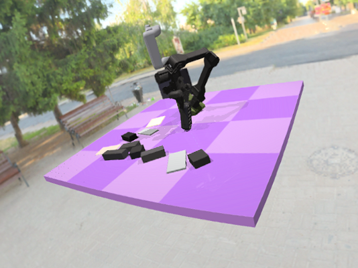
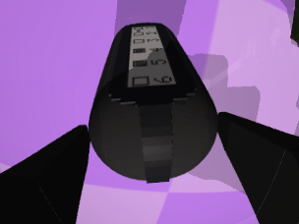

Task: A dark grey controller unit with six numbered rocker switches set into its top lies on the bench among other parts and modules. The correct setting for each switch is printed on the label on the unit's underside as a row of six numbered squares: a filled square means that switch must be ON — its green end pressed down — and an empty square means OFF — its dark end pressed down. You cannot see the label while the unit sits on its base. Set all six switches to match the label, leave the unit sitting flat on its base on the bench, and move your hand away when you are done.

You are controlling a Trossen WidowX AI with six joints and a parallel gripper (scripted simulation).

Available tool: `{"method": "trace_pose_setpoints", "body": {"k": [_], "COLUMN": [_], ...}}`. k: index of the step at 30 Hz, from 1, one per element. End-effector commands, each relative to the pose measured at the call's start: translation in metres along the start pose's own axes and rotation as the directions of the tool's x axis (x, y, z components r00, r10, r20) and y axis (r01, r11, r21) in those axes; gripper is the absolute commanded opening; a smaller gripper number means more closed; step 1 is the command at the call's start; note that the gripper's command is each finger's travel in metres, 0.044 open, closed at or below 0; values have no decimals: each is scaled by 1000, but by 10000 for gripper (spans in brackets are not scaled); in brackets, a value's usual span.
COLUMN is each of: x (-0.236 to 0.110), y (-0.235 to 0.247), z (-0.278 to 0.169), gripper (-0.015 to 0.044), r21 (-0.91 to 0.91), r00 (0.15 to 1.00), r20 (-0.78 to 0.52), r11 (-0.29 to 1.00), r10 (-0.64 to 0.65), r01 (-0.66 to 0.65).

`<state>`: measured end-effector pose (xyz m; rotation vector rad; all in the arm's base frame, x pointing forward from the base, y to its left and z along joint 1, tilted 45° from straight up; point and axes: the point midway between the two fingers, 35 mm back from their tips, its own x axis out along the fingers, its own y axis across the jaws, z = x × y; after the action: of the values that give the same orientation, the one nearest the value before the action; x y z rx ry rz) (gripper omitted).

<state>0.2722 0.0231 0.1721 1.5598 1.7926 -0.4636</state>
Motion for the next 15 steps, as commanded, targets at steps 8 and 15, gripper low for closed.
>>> {"method": "trace_pose_setpoints", "body": {"k": [8, 15], "x": [2, 2], "y": [0, 0], "z": [16, 24], "gripper": [336, 336], "r21": [-3, -3], "r00": [1000, 1000], "r20": [5, 5], "r11": [1000, 1000], "r10": [-13, -13], "r01": [13, 13]}}
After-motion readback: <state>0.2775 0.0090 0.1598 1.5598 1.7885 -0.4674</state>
